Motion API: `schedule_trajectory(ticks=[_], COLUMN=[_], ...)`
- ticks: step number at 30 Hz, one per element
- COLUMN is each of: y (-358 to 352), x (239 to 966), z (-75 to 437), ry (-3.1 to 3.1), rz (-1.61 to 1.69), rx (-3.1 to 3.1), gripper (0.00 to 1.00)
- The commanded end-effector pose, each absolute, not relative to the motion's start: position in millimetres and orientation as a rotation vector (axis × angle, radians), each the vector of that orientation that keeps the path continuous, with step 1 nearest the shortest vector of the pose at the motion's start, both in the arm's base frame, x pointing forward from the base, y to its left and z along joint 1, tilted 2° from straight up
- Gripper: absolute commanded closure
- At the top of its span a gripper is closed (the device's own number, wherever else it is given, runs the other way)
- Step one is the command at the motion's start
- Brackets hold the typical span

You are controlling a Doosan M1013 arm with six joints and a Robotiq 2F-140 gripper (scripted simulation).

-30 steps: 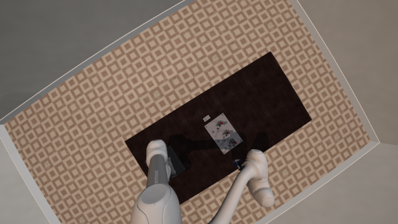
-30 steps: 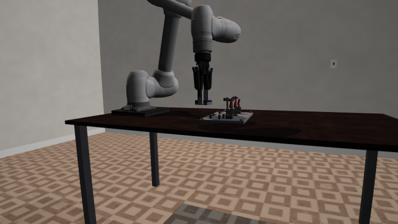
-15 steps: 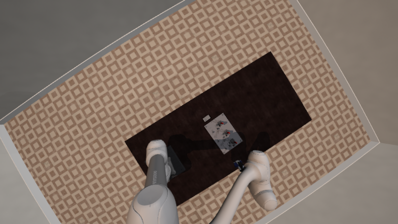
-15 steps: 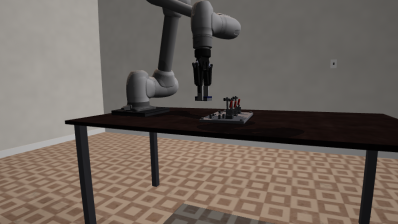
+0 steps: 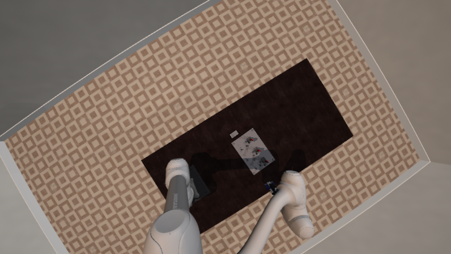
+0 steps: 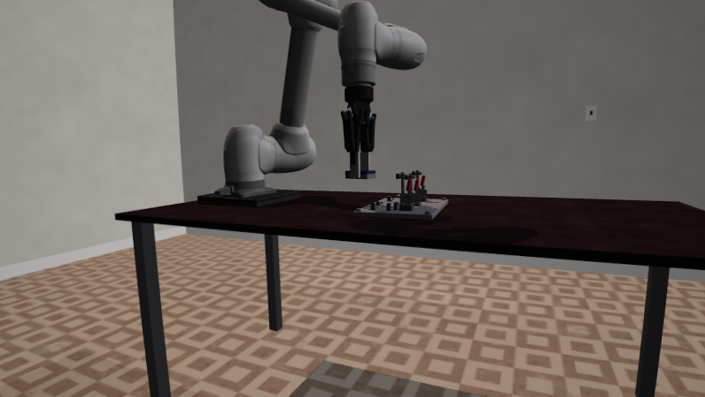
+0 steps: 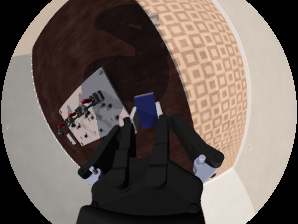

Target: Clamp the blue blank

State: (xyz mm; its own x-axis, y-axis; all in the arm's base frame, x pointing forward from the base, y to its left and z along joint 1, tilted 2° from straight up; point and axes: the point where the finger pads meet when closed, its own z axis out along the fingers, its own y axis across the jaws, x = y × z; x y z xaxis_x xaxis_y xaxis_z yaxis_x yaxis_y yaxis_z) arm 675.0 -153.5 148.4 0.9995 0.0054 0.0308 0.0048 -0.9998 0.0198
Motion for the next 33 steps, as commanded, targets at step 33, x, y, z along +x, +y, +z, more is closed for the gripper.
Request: schedule_trajectory(ticks=[33], y=[-153.1], x=[677.3], z=[141.4], ry=[0.409], rz=[0.044], rx=[3.091], gripper=[1.00])
